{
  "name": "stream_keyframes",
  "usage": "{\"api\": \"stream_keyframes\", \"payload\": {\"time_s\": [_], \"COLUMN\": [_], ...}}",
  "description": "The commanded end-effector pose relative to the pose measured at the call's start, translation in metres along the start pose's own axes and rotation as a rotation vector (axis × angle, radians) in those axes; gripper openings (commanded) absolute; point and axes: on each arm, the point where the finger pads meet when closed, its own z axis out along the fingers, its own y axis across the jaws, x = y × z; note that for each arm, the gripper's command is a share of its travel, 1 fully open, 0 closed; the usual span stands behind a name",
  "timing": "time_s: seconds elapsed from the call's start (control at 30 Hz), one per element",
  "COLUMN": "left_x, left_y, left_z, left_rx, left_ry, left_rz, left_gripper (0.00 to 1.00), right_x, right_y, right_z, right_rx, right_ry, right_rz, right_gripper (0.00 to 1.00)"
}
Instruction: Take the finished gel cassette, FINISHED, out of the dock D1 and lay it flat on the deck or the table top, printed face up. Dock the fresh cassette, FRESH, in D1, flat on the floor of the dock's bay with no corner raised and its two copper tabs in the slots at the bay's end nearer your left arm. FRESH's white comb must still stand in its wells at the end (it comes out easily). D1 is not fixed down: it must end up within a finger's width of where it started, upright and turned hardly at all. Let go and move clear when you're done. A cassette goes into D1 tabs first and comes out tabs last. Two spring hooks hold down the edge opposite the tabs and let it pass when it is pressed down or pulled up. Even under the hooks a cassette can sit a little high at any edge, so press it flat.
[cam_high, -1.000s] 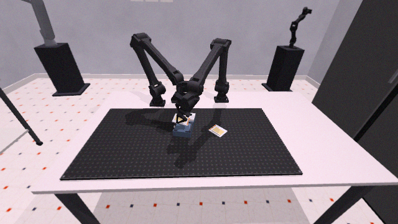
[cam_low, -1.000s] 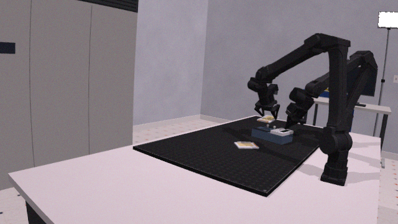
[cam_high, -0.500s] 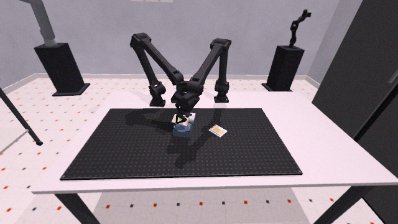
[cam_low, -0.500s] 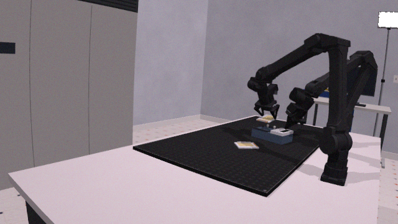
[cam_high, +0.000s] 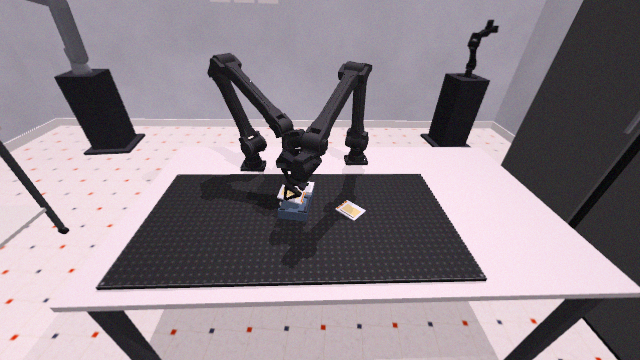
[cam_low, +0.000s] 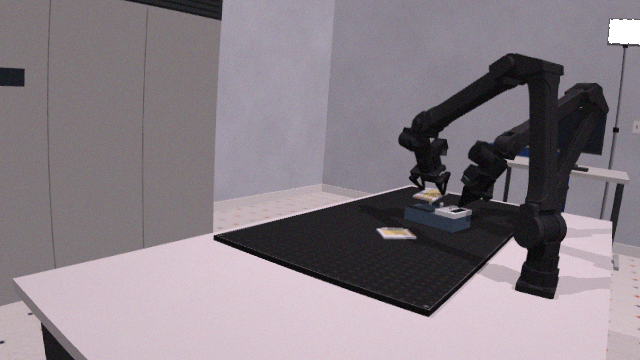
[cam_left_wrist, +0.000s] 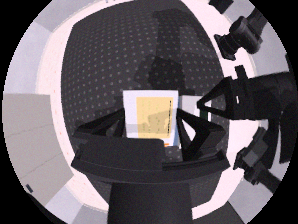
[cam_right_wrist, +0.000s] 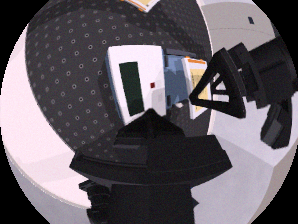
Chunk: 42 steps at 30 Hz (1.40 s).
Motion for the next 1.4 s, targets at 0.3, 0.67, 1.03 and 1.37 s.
{"api": "stream_keyframes", "payload": {"time_s": [0.3,0.67,1.03,1.37], "left_x": [-0.005,-0.005,-0.005,-0.005], "left_y": [0.004,0.004,0.004,0.004], "left_z": [-0.005,-0.005,-0.005,-0.005], "left_rx": [-0.024,-0.024,-0.024,-0.024], "left_ry": [-0.01,-0.01,-0.01,-0.01], "left_rz": [0.015,0.015,0.015,0.015], "left_gripper": [0.0,0.0,0.0,0.0], "right_x": [0.042,0.033,0.025,0.018], "right_y": [0.042,0.033,0.025,0.019], "right_z": [0.029,0.023,0.018,0.013], "right_rx": [-0.033,-0.033,-0.033,-0.033], "right_ry": [0.047,0.047,0.047,0.047], "right_rz": [-0.023,-0.023,-0.023,-0.023], "right_gripper": [0.0,0.0,0.0,0.0]}}
